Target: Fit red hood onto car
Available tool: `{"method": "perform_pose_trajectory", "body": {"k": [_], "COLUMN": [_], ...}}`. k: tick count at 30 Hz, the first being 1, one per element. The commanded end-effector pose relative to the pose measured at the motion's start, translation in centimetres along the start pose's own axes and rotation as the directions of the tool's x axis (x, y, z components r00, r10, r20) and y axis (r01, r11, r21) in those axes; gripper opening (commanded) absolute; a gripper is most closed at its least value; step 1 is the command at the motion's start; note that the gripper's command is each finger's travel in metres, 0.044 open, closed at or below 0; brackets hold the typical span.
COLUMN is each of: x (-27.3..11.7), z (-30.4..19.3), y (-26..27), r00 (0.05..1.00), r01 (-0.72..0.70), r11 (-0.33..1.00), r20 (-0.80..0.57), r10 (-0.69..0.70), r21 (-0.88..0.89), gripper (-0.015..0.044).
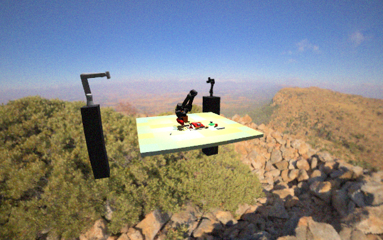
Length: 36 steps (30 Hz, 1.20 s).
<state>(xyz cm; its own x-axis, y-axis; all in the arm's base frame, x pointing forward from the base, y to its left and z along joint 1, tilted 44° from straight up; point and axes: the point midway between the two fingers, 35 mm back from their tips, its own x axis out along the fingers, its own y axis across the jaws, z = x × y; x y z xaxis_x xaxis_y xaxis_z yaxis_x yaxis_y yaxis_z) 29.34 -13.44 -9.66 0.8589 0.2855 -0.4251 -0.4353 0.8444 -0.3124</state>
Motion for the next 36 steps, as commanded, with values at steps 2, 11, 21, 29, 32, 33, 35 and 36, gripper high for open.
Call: {"method": "perform_pose_trajectory", "body": {"k": [2,11,21,29,32,33,35,36], "x": [0.0,0.0,0.2,0.4,0.5,0.5,0.6,0.6], "z": [0.0,0.0,-0.2,-0.4,-0.5,-0.6,-0.7,-0.7], "y": [0.0,0.1,0.4,1.0,1.2,1.3,1.5,1.6], "r00": [1.0,1.0,1.0,1.0,1.0,1.0,1.0,1.0], "r01": [0.0,0.001,0.001,0.001,0.001,0.001,0.001,0.001], "r11": [0.995,0.961,0.835,0.674,0.602,0.577,0.524,0.497], "r20": [0.001,0.001,0.001,0.001,0.001,0.001,0.001,0.001], "r10": [0.0,0.0,0.0,0.0,0.0,0.0,0.0,0.0], "r21": [-0.096,-0.276,-0.551,-0.739,-0.798,-0.817,-0.851,-0.868], "gripper": [0.0,0.0,0.0,0.0,0.0,0.0,0.0,0.0]}}
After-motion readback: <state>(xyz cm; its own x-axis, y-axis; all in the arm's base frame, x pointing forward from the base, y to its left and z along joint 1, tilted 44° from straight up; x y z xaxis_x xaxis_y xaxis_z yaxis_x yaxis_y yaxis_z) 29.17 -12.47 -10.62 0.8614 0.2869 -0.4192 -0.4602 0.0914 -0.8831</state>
